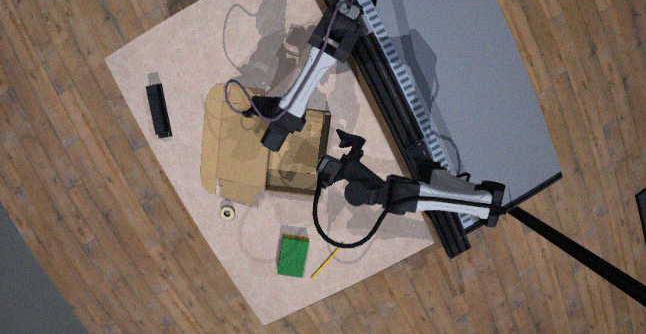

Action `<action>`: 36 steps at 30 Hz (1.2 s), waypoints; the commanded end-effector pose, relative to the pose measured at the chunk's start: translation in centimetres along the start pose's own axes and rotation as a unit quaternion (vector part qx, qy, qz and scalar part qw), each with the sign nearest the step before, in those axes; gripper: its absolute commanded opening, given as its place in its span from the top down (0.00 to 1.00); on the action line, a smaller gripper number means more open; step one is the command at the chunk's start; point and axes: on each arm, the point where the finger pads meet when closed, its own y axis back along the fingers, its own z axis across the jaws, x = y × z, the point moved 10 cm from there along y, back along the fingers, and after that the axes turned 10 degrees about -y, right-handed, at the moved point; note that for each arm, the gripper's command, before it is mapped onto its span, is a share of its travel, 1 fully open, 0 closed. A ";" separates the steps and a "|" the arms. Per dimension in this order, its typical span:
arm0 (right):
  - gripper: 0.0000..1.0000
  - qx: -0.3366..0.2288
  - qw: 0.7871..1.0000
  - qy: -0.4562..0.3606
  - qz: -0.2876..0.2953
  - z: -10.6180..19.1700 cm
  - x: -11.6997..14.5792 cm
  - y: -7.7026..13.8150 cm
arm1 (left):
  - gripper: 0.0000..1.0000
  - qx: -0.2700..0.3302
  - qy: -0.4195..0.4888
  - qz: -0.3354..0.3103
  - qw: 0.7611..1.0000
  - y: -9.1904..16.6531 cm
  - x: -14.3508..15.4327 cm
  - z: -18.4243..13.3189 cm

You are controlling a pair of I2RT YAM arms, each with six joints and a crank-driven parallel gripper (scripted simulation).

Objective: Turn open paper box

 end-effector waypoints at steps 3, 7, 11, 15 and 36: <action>1.00 -0.021 0.999 0.025 -0.014 -0.5 -0.6 0.7 | 0.00 -0.013 -0.006 -0.028 1.000 0.0 -1.7 0.4; 1.00 -0.020 0.999 0.042 -0.015 -0.8 -0.8 0.6 | 0.00 -0.013 -0.006 -0.029 0.999 0.1 -1.7 0.4; 1.00 -0.020 0.998 0.060 -0.015 -1.0 -0.9 0.6 | 0.00 -0.013 -0.007 -0.029 0.999 0.1 -1.7 0.4; 1.00 -0.019 0.997 0.077 -0.016 -1.3 -1.1 0.6 | 0.00 -0.013 -0.007 -0.029 0.999 0.1 -1.7 0.4; 1.00 -0.017 0.988 0.154 -0.019 -2.4 -1.8 0.5 | 0.00 0.001 0.005 0.011 1.000 -0.6 0.5 0.1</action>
